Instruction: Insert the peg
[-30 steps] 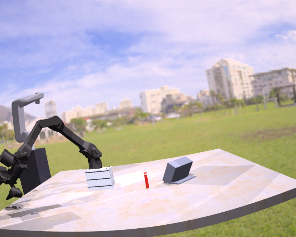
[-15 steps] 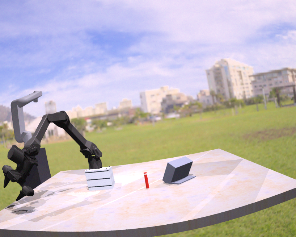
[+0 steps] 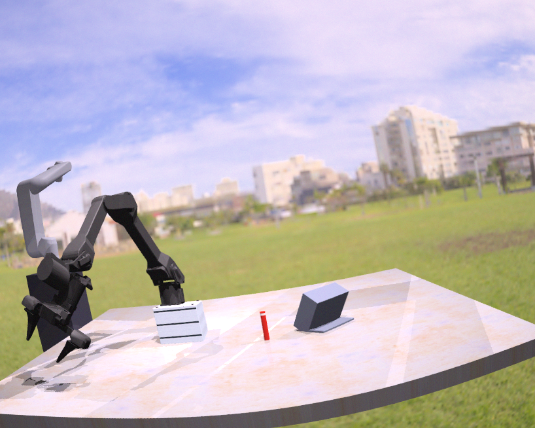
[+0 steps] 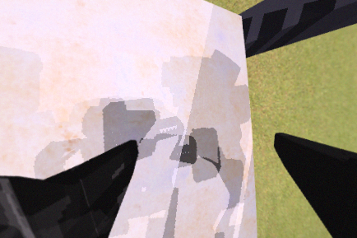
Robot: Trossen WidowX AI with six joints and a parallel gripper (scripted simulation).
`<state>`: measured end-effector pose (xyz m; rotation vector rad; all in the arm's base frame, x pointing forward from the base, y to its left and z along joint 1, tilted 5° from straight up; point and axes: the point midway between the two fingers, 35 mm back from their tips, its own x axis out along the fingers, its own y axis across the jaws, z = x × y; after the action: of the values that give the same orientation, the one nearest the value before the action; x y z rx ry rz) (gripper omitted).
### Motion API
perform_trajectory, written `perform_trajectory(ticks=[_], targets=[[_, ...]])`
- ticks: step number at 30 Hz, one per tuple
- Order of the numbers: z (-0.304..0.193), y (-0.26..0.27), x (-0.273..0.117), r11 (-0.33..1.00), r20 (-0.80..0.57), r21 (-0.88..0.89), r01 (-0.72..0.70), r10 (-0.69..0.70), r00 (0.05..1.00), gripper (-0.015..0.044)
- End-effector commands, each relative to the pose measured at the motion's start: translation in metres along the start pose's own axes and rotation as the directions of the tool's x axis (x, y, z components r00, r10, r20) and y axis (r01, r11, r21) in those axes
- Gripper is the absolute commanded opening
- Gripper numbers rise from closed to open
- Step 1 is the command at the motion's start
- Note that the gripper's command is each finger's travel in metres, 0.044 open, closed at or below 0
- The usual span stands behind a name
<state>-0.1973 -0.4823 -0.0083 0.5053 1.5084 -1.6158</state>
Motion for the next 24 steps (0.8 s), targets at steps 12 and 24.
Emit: perform_trajectory(ticks=[12, 24], targets=[[0.031, 0.078, -0.059, 0.976, 0.081, -0.183, -0.121, 0.138, 0.987, 0.0440], [0.040, 0.141, -0.110, 0.919, 0.117, -0.341, -0.198, 0.251, 0.961, 0.0440]])
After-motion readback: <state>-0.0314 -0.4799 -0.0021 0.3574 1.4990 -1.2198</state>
